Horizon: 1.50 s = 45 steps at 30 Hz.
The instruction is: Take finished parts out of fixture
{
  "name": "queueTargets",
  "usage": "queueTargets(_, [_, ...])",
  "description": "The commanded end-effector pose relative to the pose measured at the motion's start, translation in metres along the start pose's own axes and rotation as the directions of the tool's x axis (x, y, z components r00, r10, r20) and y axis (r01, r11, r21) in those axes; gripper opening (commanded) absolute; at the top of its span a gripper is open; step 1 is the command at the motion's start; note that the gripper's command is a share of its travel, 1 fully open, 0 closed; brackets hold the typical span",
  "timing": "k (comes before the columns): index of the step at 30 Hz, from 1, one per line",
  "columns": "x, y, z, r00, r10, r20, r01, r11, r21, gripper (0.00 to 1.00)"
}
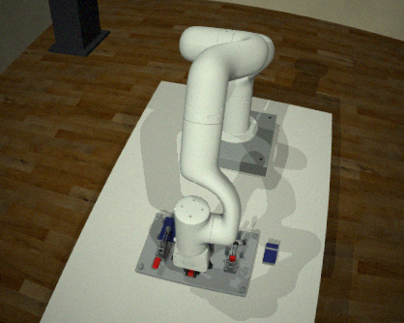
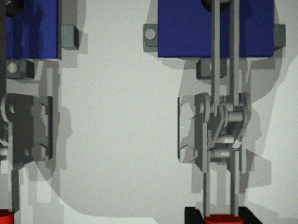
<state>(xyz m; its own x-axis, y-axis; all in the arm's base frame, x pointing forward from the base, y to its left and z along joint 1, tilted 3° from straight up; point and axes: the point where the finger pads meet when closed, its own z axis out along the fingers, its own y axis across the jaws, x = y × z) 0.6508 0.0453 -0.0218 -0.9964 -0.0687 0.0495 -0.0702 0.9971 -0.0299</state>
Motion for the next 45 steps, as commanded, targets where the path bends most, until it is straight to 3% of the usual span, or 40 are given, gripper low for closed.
queueTargets(1, [-0.001,0.0,-0.003,1.0,0.0,0.001,0.0,1.0,0.0,0.0])
queueTargets(45, [0.016,0.0,-0.024,1.0,0.0,0.001,0.0,1.0,0.0,0.0])
